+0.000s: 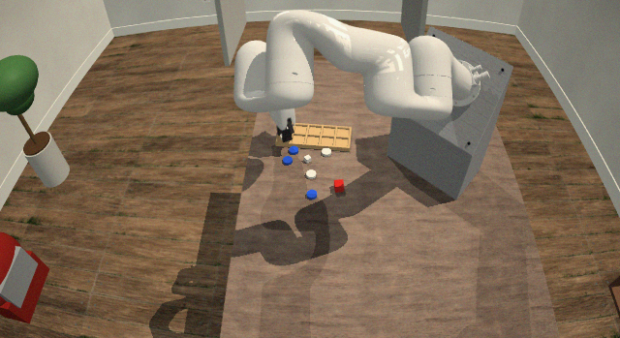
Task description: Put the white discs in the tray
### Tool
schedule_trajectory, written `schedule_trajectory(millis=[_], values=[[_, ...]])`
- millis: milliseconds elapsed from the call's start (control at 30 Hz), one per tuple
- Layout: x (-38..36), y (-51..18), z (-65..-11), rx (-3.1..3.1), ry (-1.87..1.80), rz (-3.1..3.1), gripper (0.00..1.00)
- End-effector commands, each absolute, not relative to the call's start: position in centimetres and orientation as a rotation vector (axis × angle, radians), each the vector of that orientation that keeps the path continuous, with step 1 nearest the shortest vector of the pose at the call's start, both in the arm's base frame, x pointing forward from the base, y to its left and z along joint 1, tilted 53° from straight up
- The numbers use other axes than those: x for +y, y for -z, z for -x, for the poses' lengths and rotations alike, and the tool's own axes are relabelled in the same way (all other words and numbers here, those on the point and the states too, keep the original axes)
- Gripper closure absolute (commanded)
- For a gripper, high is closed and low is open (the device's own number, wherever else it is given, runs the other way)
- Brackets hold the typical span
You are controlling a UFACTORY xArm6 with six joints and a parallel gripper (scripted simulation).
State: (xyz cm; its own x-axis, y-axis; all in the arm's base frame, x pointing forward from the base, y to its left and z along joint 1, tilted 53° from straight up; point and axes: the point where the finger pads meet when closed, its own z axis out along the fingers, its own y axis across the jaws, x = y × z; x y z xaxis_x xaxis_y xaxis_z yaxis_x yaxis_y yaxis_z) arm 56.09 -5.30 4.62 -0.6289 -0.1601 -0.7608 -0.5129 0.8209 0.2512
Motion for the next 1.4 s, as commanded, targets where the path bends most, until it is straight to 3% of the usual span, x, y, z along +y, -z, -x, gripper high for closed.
schedule_trajectory(millis=[0,333,367,1367], values=[[-5.45,-4.72,-56.13,2.223,-0.580,0.488,1.00],[-5.45,-4.72,-56.13,2.223,-0.580,0.488,1.00],[-5.45,-4.72,-56.13,2.223,-0.580,0.488,0.53],[-5.45,-4.72,-56.13,2.223,-0.580,0.488,0.53]])
